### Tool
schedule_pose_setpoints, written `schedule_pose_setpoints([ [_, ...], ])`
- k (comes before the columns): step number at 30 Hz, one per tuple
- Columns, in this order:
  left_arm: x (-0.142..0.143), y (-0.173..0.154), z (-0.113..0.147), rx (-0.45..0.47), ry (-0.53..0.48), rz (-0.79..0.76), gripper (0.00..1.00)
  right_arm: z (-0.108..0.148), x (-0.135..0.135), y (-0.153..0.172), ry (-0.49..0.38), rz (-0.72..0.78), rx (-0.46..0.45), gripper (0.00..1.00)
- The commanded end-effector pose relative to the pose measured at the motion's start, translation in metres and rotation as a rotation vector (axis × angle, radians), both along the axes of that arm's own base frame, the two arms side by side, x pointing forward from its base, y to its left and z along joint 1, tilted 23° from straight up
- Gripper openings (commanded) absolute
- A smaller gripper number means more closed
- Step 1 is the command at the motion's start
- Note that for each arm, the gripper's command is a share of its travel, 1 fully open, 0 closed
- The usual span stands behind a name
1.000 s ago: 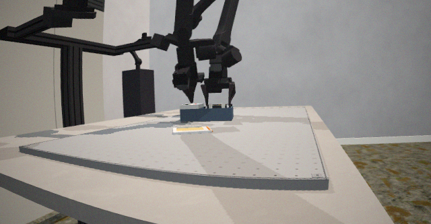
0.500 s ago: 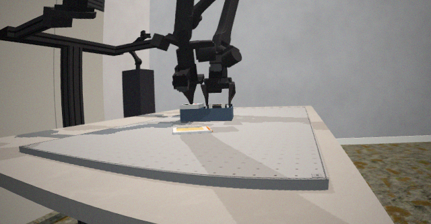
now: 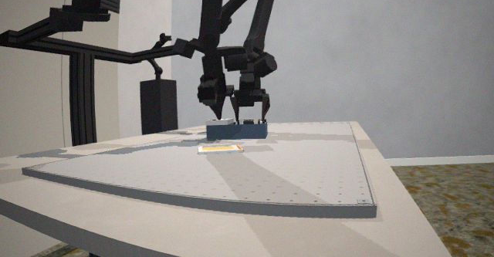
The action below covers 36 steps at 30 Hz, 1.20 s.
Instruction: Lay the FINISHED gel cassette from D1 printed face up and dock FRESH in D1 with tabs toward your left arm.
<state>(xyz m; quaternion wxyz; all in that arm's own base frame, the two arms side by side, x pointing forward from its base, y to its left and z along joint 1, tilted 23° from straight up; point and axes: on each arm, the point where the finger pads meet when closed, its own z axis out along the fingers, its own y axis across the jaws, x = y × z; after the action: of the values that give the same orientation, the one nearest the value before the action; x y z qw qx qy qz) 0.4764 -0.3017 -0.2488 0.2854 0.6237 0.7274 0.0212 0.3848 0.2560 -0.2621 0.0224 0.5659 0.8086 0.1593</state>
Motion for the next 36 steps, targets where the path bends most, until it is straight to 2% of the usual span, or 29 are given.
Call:
schedule_pose_setpoints([
  [1,0.002,-0.003,0.004,-0.004,-0.006,-0.003,0.0,-0.009,0.008,-0.004,-0.015,-0.003,0.003,0.0],
  [36,0.002,-0.003,0.004,-0.004,-0.006,-0.003,0.0,-0.017,0.004,-0.014,-0.015,-0.003,0.003,0.0],
])
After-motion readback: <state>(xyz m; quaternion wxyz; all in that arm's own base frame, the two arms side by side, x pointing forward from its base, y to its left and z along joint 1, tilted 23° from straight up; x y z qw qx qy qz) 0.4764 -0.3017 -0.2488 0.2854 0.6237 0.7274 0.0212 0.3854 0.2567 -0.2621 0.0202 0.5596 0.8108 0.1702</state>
